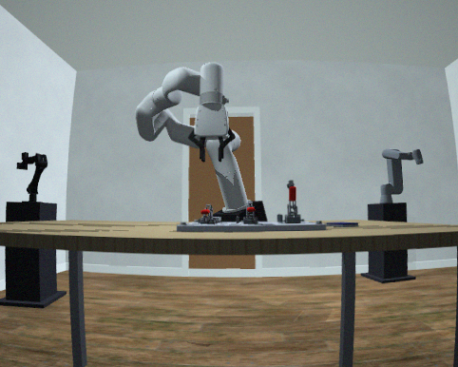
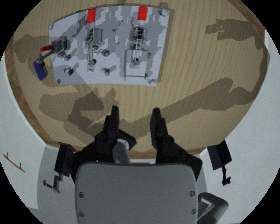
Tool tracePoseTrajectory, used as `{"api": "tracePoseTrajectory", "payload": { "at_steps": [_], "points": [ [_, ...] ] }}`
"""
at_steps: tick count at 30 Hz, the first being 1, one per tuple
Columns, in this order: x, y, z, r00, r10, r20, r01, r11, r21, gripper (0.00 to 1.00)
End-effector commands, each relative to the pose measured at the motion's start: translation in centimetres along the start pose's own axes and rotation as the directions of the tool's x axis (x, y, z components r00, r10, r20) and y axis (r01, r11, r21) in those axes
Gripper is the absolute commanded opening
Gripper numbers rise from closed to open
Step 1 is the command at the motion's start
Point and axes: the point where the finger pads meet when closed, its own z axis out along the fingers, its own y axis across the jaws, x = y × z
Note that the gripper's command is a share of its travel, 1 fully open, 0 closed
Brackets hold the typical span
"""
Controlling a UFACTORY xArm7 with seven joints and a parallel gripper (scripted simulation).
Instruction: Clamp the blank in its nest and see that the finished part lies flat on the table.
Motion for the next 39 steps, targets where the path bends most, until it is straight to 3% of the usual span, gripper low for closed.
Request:
{"api": "tracePoseTrajectory", "payload": {
  "at_steps": [1, 21, 31, 39],
  "points": [
    [0.1, 0.0, -0.1, 1.000, 0.000, -0.003, 0.000, 1.000, 0.000, 0.47],
    [0.1, 0.1, 0.0, 1.000, 0.000, -0.003, 0.000, 1.000, 0.000, 0.47],
    [0.1, 0.1, 5.6, 1.000, 0.000, -0.003, 0.000, 1.000, 0.000, 0.47],
    [0.4, 0.1, 5.9, 1.000, 0.000, -0.003, 0.000, 1.000, 0.000, 0.47]
  ]
}}
